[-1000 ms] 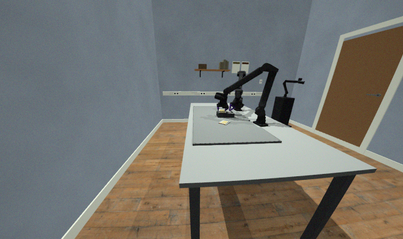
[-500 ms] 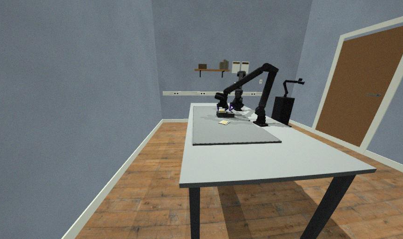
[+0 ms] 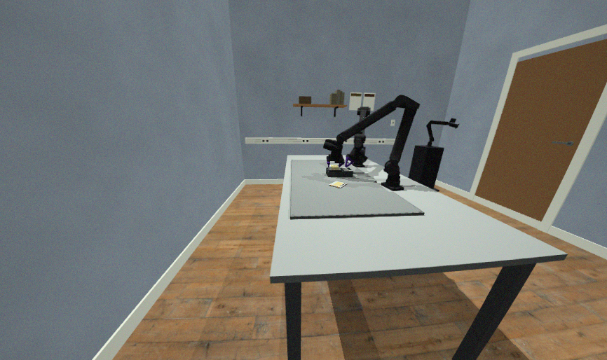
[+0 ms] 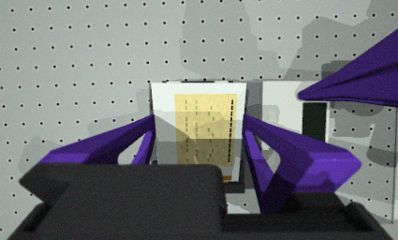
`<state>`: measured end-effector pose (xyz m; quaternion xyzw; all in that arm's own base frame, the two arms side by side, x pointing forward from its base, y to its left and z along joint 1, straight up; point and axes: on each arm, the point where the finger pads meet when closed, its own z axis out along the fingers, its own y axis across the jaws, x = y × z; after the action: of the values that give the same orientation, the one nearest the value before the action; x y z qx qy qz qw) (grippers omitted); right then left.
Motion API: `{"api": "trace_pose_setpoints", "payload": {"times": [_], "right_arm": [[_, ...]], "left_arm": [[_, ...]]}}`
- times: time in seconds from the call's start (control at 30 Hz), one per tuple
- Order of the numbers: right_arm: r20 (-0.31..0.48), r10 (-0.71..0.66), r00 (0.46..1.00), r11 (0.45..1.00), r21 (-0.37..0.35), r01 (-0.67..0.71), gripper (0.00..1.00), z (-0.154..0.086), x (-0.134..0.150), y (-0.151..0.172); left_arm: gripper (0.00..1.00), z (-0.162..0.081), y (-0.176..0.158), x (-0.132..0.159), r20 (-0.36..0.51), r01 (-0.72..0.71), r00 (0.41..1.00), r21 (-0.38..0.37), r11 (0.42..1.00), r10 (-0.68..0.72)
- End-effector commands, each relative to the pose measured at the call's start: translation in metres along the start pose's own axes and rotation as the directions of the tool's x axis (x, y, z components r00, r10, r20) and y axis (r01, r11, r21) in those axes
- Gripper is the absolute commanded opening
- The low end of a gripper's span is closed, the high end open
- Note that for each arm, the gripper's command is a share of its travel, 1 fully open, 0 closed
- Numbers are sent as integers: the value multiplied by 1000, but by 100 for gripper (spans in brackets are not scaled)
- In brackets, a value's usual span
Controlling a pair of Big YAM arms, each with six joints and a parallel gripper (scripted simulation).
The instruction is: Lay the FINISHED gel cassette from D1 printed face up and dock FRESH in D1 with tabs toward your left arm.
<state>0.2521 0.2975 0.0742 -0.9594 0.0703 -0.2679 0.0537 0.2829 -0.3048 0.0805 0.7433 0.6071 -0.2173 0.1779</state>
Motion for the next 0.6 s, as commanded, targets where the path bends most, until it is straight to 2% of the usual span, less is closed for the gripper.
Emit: {"api": "trace_pose_setpoints", "payload": {"times": [0.0, 0.57], "right_arm": [[99, -63, 993, 990, -116, 74, 0, 38, -42, 42], [99, -63, 993, 990, -116, 74, 0, 38, -42, 42]], "left_arm": [[0, -5, 5, -4, 18, -1, 1000, -26, 1000, 1], [0, -5, 5, -6, 26, 0, 1000, -26, 1000, 1]]}}
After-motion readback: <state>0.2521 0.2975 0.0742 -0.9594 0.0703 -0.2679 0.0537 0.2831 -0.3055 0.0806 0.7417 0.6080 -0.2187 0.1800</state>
